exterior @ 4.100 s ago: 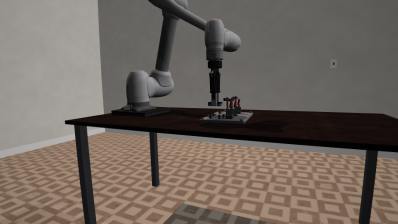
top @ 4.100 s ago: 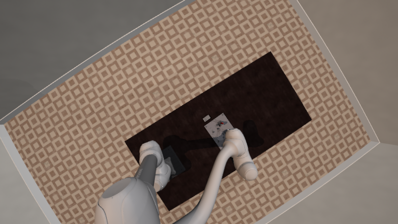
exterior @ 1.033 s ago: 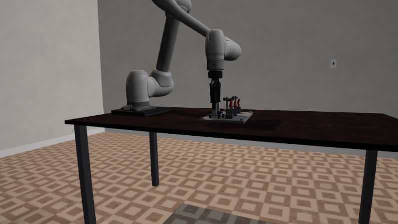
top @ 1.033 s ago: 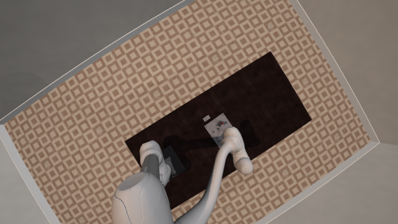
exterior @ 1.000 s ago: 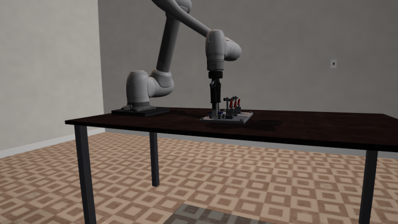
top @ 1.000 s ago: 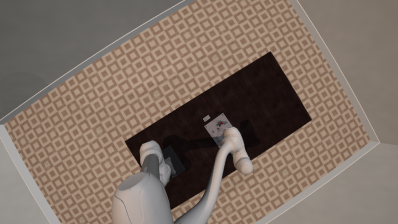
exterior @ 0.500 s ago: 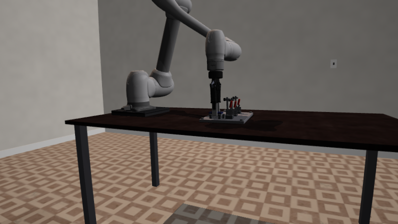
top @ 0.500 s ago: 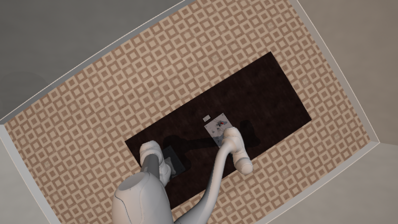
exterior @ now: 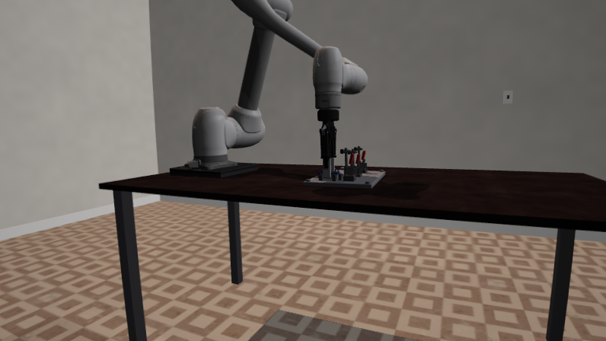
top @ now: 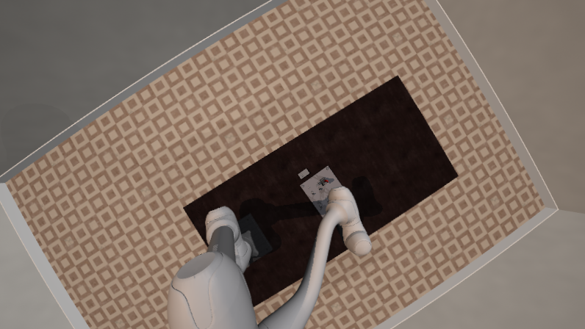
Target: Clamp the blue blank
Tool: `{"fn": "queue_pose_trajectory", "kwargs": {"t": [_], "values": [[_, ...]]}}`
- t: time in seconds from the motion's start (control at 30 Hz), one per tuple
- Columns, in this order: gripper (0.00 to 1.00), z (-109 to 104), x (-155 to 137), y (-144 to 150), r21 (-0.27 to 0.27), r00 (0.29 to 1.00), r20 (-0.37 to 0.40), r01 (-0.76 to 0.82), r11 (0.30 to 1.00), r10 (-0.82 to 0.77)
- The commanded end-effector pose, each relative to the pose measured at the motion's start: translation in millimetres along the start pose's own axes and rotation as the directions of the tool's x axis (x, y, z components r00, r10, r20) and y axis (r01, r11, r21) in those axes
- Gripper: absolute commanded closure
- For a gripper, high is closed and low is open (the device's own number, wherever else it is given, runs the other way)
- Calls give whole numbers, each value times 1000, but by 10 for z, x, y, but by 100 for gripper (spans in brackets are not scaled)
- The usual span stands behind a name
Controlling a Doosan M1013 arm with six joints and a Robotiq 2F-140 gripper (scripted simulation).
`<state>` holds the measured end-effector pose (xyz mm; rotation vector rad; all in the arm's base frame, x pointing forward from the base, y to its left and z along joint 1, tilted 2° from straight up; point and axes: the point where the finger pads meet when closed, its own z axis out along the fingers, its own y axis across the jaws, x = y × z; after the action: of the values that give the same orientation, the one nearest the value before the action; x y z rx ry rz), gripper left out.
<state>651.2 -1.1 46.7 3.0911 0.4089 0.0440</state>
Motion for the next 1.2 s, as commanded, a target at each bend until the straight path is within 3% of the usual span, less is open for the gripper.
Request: {"fn": "queue_pose_trajectory", "kwargs": {"t": [0.0,0.33,0.37,1.17], "values": [[100,2,0,1,0,1000,0,0,1000,0],[100,2,0,1,0,1000,0,0,1000,0],[42,2,0,1,0,1000,0,0,1000,0],[42,2,0,1,0,1000,0,0,1000,0]]}}
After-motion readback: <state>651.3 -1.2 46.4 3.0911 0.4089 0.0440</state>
